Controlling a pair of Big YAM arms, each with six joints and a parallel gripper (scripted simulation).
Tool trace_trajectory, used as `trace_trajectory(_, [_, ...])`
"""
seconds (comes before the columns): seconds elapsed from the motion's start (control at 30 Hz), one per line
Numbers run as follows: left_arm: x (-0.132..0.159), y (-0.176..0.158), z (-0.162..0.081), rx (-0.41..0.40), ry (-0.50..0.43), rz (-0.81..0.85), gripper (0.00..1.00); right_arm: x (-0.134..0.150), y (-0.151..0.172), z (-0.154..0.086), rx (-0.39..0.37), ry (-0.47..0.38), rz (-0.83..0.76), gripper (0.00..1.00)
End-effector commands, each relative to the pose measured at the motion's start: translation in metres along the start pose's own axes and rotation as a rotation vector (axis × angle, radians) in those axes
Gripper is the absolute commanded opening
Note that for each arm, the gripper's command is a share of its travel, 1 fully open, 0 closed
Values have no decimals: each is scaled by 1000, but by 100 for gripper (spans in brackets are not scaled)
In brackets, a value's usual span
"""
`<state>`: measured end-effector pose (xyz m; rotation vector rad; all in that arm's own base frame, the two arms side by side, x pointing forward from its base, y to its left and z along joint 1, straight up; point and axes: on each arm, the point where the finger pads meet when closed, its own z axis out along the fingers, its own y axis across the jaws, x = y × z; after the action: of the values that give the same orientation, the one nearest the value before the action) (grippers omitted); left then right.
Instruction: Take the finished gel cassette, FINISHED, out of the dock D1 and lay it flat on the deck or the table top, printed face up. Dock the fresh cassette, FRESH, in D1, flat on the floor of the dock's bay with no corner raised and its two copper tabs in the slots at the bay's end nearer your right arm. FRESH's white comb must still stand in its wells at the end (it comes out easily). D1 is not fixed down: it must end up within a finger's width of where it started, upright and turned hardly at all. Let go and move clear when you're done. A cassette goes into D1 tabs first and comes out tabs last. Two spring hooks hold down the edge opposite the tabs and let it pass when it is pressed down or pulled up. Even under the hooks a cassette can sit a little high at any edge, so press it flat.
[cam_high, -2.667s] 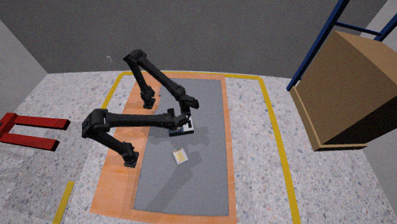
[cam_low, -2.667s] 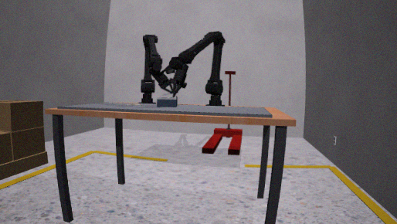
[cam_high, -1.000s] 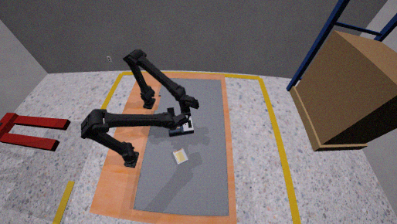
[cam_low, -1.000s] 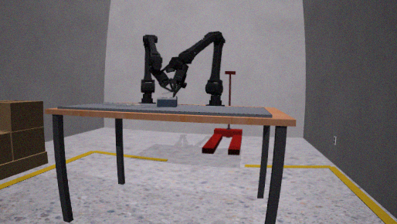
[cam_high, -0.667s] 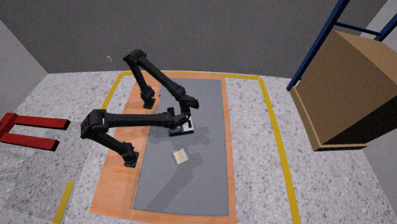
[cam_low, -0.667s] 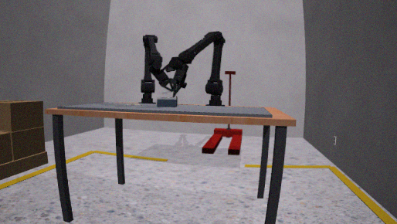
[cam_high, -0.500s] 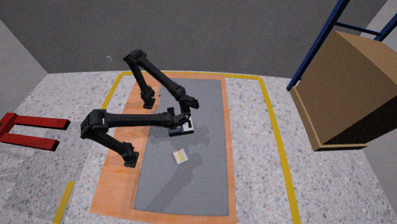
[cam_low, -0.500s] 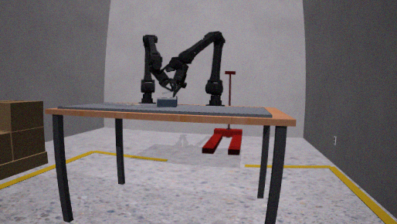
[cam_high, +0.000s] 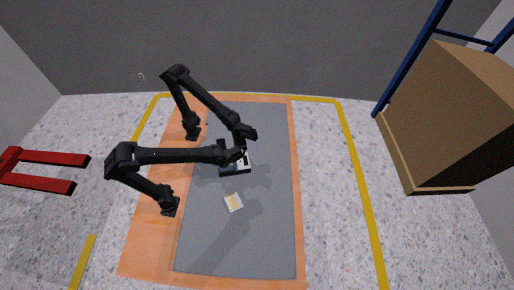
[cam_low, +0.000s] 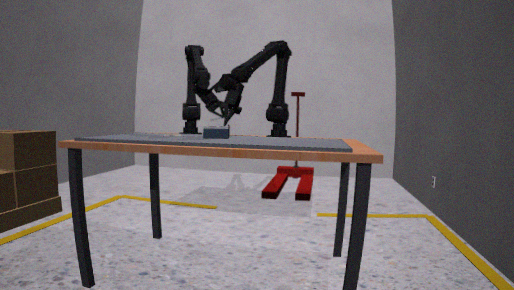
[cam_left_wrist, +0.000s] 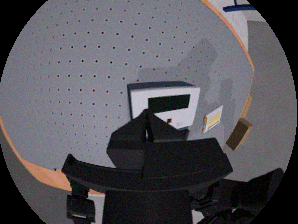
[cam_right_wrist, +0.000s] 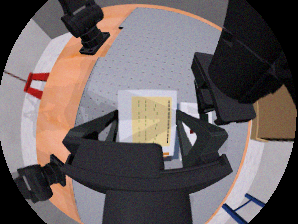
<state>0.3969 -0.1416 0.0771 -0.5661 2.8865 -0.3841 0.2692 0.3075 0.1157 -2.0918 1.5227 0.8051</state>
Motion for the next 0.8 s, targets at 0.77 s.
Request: trace_trajectory(0.77, [29,37,44,-101,98,-20,0,-4,-3,-3,7,-3,-6,0])
